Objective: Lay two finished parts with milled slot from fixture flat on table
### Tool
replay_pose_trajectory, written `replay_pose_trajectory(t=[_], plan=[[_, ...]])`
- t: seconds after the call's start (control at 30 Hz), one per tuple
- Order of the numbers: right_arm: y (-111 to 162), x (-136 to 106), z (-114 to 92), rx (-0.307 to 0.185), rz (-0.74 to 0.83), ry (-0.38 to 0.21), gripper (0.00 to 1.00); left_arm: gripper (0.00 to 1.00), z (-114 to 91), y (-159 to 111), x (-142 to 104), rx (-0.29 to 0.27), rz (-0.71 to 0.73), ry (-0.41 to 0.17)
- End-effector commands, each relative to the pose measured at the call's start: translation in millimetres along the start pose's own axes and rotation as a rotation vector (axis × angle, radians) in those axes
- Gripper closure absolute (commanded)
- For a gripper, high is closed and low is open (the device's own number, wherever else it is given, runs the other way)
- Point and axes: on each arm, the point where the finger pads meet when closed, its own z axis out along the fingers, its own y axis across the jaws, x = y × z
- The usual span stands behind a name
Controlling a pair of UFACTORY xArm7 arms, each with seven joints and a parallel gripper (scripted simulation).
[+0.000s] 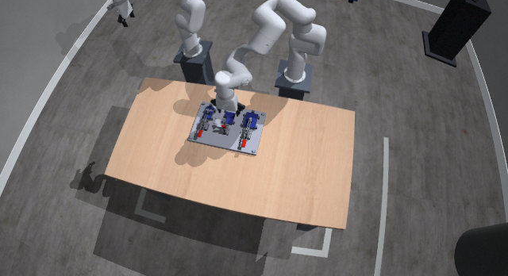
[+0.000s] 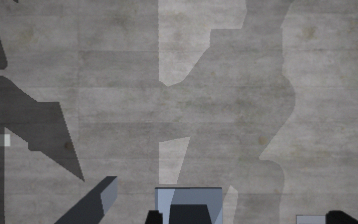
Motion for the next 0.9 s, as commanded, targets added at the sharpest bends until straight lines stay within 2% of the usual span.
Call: replay_pose_trajectory(t=[0.0,0.87], plan=[[-0.2,1.0,-1.3,0.001,0.0,0.004,0.0,0.0,-0.2,-1.0,-1.4,0.002,0.0,-0.004],[-0.2,1.0,-1.3,0.001,0.0,0.004,0.0,0.0,6.6,-1.0,-1.4,0.002,0.0,-0.004]])
